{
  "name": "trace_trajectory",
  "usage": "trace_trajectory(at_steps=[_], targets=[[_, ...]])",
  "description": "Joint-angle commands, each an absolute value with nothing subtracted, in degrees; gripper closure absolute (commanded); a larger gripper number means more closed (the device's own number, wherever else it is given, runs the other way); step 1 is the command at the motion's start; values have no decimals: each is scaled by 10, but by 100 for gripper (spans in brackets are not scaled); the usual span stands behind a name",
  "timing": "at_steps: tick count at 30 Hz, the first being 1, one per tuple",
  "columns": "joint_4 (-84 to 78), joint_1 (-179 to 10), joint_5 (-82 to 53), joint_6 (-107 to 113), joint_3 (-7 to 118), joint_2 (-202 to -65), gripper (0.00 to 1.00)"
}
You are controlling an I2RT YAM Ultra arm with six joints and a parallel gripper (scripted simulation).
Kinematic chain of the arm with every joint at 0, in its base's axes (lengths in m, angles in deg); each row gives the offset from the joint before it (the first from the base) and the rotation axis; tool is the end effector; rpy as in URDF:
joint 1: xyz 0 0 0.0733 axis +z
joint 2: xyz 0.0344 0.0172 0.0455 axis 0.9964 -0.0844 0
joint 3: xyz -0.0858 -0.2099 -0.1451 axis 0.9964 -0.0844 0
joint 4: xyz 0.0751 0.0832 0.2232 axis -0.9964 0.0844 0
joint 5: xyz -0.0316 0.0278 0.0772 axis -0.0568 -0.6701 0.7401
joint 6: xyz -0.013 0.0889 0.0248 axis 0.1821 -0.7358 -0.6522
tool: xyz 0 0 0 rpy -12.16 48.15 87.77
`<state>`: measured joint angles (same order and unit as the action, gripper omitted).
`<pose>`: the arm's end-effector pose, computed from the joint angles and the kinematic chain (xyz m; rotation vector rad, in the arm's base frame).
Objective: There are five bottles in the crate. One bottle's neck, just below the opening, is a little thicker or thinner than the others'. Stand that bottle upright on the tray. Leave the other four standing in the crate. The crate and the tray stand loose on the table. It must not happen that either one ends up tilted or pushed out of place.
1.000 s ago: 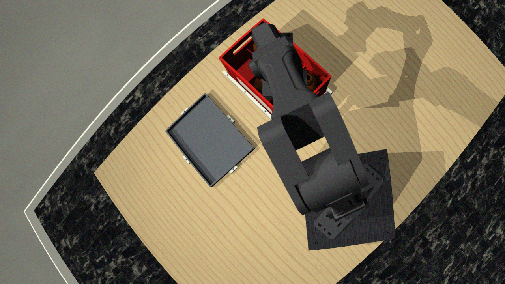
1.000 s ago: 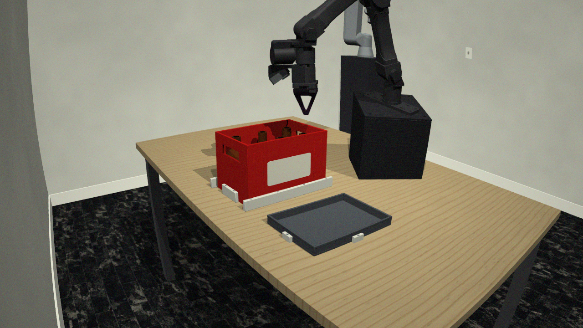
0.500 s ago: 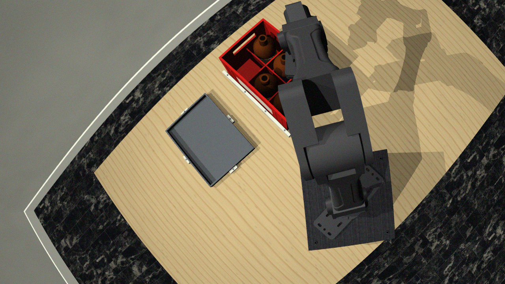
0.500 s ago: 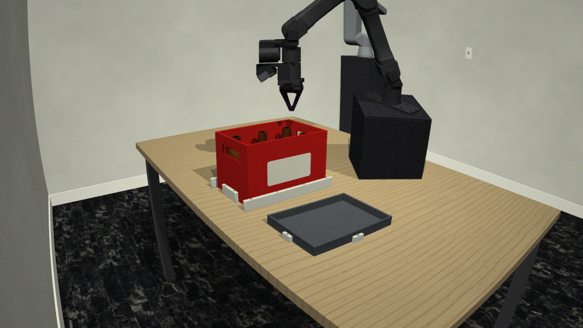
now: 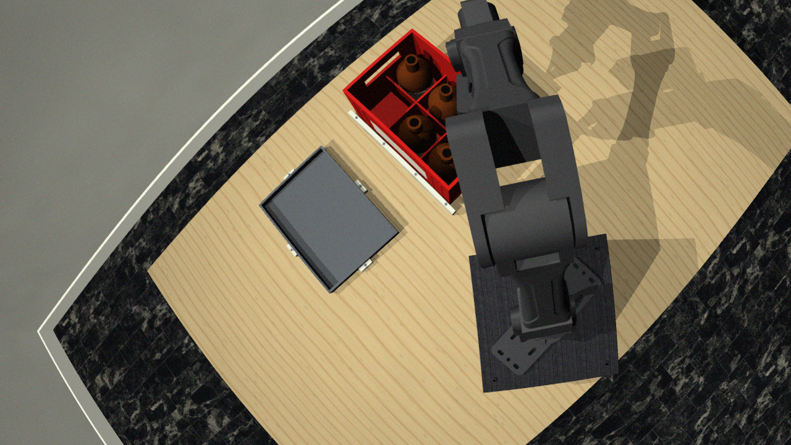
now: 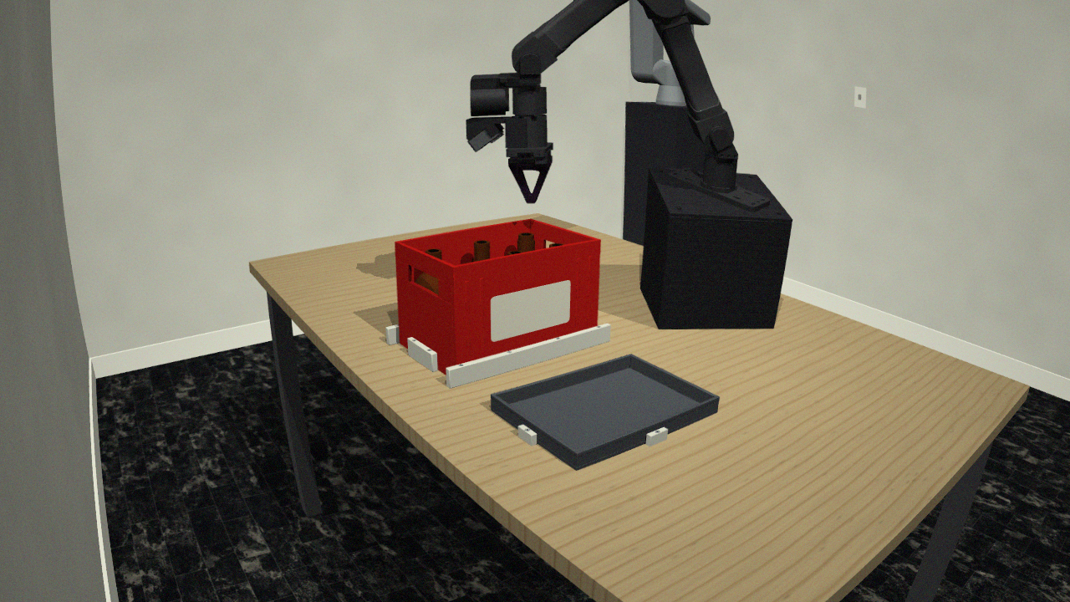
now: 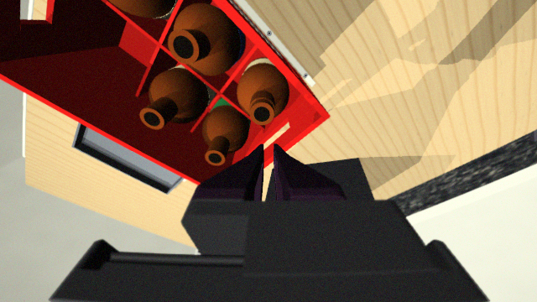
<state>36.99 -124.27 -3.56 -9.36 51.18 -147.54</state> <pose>0.2692 -0.1978 0.0910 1.3203 2.8077 0.2848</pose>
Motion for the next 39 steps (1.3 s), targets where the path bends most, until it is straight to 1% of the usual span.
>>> trace_trajectory(at_steps=[1,39], targets=[[371,-1232,-32,-88,532,-1451,39],[367,-1241,-34,-90,532,-1451,39]])
